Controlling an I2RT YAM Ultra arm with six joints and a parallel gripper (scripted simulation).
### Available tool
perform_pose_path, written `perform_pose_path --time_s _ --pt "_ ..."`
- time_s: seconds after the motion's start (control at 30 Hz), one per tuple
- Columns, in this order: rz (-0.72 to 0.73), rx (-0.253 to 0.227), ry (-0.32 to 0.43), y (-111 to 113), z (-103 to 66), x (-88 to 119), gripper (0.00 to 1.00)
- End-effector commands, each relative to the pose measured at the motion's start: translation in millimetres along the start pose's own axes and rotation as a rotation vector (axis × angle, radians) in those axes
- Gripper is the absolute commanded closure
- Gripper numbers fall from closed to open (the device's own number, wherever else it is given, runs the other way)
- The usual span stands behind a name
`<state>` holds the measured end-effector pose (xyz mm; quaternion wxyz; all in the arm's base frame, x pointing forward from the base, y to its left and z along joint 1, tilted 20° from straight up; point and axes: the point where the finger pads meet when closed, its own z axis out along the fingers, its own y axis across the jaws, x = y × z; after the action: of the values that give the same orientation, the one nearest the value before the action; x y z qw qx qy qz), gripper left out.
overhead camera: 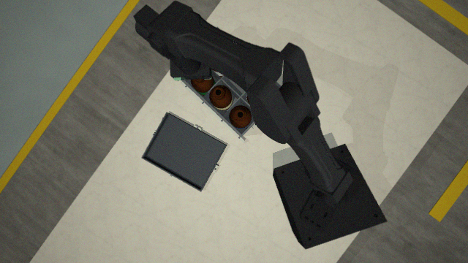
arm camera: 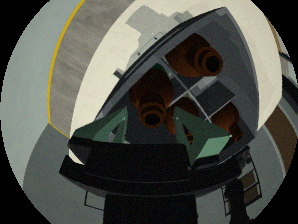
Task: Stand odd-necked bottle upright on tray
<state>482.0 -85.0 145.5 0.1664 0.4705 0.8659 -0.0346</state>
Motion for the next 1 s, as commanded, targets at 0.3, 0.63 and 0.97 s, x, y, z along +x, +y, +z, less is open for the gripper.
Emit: perform_pose_path --time_s 0.3,0.63,0.97 --pt "0.005 -0.043 -0.042 6.2 -12.6 -9.0 0.39" --pt "0.005 -0.041 -0.040 5.8 -12.0 -8.6 0.39" --pt "0.005 -0.041 -0.041 5.8 -12.0 -8.7 0.39"
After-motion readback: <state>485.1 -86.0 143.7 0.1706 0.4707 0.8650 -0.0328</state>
